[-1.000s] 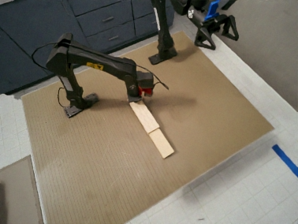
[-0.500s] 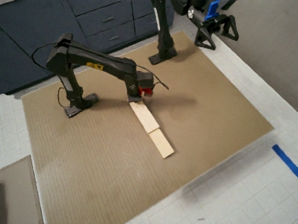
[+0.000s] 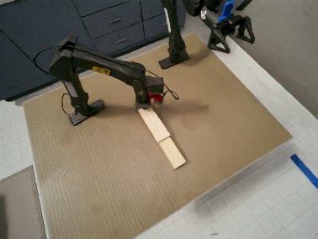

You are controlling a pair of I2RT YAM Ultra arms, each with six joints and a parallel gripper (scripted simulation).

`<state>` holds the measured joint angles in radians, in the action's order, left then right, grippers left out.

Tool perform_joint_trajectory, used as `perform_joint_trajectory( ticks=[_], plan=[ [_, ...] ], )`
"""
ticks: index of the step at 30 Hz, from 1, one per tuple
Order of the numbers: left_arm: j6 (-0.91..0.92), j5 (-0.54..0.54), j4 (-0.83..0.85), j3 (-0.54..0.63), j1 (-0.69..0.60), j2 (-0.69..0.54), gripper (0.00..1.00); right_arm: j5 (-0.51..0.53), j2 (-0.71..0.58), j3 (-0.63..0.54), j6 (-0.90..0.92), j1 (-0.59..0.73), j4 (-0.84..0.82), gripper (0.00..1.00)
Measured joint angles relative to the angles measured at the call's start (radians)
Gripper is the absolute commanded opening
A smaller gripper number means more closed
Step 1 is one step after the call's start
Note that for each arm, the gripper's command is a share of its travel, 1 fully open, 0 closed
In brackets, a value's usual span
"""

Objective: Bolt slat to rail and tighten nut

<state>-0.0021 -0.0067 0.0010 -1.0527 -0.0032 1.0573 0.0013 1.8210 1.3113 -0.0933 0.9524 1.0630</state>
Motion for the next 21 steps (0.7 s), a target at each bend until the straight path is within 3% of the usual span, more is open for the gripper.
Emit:
perform_joint_trajectory(
  ticks=[21],
  plan=[
    [0.000,0.000,0.000,0.000,0.000,0.000,1.00,-0.001,0.000,0.000,0.658,0.000,0.000,0.12]
  ],
)
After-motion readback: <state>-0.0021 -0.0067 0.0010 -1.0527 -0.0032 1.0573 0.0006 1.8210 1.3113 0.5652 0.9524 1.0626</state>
